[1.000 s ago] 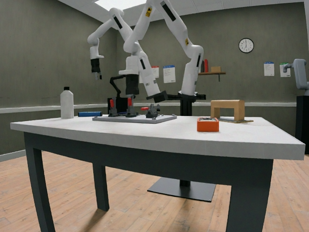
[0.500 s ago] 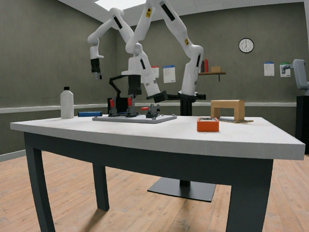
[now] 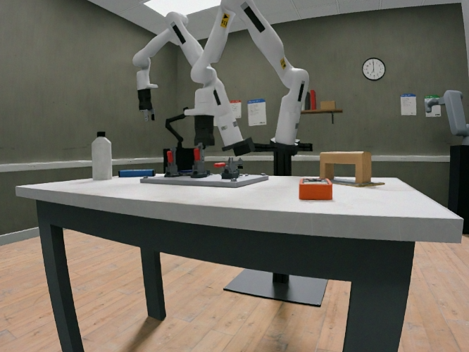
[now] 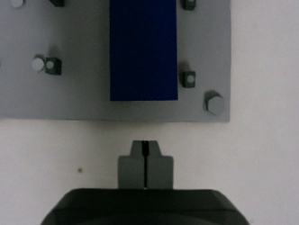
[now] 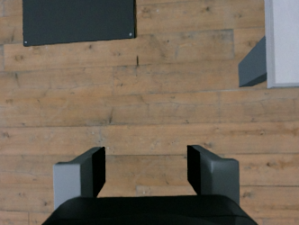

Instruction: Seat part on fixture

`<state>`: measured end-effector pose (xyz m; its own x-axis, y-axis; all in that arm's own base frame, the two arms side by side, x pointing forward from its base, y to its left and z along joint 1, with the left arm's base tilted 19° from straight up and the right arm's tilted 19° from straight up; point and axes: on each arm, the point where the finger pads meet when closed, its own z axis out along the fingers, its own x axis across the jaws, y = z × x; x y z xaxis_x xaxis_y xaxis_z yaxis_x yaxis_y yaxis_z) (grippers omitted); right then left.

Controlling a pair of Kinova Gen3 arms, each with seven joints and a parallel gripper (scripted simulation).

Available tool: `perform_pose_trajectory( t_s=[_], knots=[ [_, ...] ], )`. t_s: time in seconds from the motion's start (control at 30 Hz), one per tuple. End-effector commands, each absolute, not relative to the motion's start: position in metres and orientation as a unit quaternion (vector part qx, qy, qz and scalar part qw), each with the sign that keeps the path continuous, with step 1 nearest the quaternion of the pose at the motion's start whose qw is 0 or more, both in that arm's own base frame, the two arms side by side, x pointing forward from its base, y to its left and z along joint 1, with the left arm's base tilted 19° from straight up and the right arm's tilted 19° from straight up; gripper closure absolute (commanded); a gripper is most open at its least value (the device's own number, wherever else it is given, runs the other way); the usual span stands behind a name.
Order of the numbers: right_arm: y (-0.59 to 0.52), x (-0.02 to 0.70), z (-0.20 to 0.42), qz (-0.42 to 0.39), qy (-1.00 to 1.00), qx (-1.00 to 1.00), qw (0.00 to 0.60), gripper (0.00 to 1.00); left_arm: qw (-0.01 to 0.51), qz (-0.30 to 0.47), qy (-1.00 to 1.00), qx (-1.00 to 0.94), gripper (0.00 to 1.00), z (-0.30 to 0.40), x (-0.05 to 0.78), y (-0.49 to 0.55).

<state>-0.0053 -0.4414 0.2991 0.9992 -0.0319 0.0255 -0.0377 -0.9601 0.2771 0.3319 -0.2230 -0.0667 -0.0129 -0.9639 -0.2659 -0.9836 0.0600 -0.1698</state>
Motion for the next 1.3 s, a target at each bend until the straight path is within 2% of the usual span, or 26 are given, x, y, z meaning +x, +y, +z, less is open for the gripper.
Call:
perform_pose_trajectory(
  t_s=[0.0,1.27],
  knots=[
    [-0.442,-0.006,0.300,0.011,-0.018,0.990,0.141,0.00,0.154,0.029,0.713,-0.684,1.00,-0.077,0.332,-0.222],
    [-0.442,-0.006,0.300,0.011,-0.018,0.990,0.141,0.00,0.159,0.026,0.713,-0.683,1.00,-0.094,0.340,-0.218]
  ],
)
